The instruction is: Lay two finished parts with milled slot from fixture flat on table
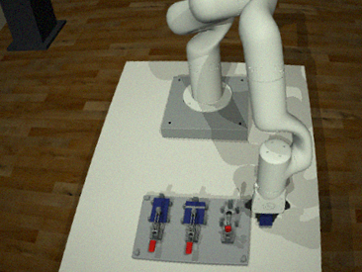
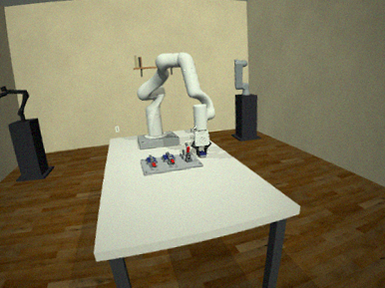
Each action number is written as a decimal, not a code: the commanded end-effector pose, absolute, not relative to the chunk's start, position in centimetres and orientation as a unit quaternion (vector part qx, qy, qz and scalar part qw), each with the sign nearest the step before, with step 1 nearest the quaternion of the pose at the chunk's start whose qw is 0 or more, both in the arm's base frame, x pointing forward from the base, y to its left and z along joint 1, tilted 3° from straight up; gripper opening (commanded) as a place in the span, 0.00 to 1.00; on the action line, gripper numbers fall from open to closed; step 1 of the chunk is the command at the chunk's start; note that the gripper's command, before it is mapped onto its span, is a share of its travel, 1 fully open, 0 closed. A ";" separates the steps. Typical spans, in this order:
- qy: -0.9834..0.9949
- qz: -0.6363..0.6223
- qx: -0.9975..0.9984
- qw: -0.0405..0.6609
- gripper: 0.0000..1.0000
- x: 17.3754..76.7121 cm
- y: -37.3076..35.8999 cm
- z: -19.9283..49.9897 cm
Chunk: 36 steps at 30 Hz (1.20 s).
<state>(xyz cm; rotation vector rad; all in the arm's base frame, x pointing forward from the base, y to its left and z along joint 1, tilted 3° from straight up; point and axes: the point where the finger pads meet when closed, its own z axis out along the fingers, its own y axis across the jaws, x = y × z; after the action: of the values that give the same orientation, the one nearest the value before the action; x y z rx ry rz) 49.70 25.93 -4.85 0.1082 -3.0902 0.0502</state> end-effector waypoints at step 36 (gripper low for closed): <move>-0.999 0.016 0.035 0.024 0.00 49.8 26.0 -5.4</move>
<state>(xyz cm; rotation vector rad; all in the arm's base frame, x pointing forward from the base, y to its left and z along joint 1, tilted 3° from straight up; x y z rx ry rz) 49.68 25.91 -5.44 0.1082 -3.0902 0.0502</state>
